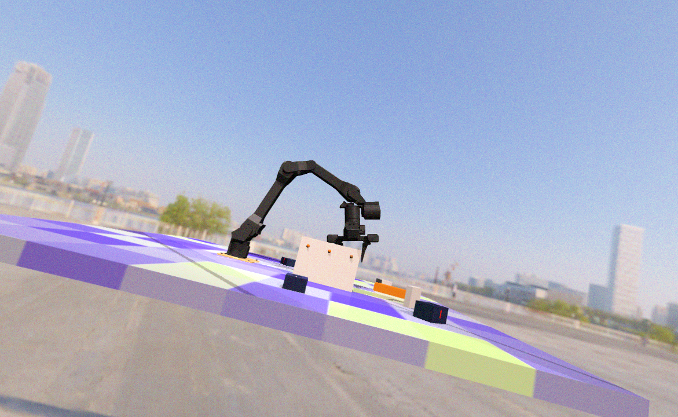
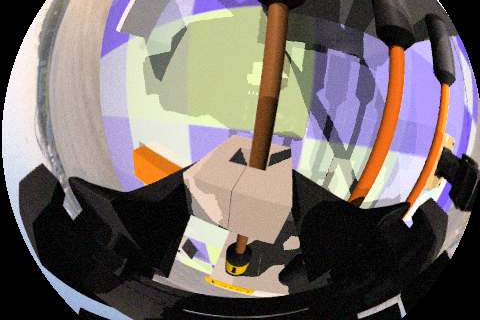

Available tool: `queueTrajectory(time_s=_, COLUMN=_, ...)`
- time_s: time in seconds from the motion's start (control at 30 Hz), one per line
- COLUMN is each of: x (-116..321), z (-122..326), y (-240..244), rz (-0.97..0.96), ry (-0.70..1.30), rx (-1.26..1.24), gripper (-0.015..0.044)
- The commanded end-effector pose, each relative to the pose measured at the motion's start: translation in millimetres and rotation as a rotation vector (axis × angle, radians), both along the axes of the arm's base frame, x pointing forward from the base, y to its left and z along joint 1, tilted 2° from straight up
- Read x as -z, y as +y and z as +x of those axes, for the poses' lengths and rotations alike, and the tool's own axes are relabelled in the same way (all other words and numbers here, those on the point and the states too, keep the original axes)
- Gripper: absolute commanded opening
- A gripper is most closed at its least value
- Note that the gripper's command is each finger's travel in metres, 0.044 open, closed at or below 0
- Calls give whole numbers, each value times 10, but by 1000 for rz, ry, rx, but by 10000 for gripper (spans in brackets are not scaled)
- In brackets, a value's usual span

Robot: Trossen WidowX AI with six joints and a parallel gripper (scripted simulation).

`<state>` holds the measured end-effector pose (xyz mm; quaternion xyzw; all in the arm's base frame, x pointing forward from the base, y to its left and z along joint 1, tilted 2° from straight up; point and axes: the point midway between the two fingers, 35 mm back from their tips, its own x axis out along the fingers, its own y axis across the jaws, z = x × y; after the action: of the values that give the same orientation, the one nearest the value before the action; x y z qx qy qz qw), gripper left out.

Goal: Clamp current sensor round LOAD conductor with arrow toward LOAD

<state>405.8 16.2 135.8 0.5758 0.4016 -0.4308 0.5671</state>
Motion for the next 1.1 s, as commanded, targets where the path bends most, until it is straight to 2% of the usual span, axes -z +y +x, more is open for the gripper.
queueTrajectory(time_s=0.0, x=-1, z=1, y=0, rz=0, ry=-1, rx=0, gripper=244)
queueTrajectory(time_s=0.07, x=-1, z=1, y=0, rz=0, ry=-1, rx=0, gripper=231)
queueTrajectory(time_s=0.37, x=-8, z=0, y=1, rz=0, ry=-2, rx=0, gripper=0)
queueTrajectory(time_s=1.07, x=-4, z=-59, y=3, rz=-1, ry=-37, rx=-1, gripper=0)
